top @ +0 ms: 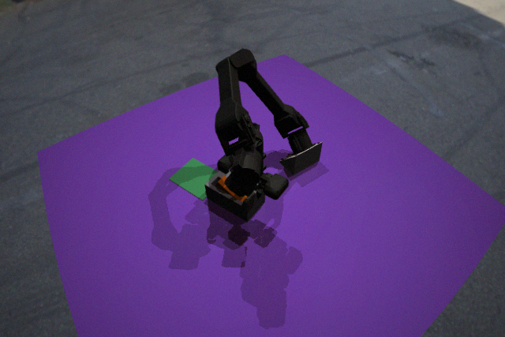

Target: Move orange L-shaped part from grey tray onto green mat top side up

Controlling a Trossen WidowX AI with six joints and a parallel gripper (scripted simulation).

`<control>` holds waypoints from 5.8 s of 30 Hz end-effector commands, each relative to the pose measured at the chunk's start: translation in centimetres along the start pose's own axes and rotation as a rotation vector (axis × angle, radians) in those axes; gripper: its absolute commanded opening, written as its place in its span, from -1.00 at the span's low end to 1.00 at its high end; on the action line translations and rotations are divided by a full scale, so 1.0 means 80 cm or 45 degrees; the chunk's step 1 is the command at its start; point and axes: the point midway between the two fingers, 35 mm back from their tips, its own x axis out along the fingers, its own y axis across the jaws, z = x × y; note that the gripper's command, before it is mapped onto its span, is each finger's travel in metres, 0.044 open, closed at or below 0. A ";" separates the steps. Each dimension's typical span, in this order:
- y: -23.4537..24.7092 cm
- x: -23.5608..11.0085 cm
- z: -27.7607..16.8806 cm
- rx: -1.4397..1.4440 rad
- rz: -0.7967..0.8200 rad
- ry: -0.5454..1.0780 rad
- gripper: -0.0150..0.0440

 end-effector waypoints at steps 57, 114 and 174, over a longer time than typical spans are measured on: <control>0.012 0.036 0.001 -0.005 -0.003 -0.014 0.12; -0.070 -0.084 0.012 1.514 0.007 -0.014 0.46; -0.095 0.014 0.014 1.995 0.000 -0.013 0.46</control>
